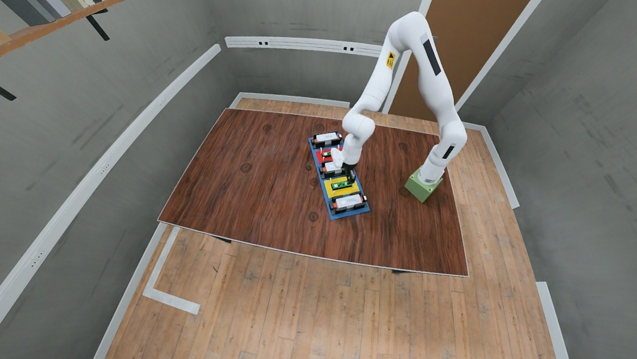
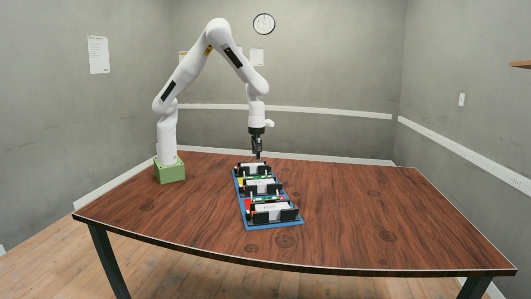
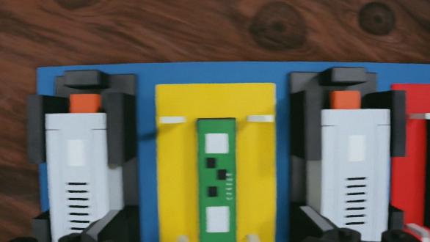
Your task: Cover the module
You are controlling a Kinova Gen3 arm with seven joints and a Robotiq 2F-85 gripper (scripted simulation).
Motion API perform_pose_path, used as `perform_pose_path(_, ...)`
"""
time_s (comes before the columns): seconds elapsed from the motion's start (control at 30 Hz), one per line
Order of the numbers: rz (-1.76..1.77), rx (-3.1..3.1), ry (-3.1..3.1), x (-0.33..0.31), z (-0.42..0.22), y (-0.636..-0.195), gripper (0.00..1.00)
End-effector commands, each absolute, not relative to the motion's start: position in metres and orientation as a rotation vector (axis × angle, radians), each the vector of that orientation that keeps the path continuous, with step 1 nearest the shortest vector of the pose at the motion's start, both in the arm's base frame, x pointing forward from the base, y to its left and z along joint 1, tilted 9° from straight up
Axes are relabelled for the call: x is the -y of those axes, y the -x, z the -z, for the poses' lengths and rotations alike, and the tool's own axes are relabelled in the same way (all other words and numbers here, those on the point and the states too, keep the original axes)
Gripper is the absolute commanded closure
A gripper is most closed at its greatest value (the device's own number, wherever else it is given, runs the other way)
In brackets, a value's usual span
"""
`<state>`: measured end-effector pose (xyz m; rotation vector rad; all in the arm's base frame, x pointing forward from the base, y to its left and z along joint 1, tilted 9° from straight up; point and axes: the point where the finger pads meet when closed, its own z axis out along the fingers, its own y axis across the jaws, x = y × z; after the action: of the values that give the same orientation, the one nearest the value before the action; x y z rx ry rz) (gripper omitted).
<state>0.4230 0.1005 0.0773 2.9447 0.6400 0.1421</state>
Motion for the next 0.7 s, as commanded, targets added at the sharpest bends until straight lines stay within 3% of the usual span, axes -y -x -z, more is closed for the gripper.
perform_pose_path(0.0, -0.146, -0.638, -2.943, -0.104, -0.077, -0.422, 0.0)
perform_pose_path(0.67, -0.146, -0.638, -2.943, -0.158, -0.067, -0.398, 0.0)
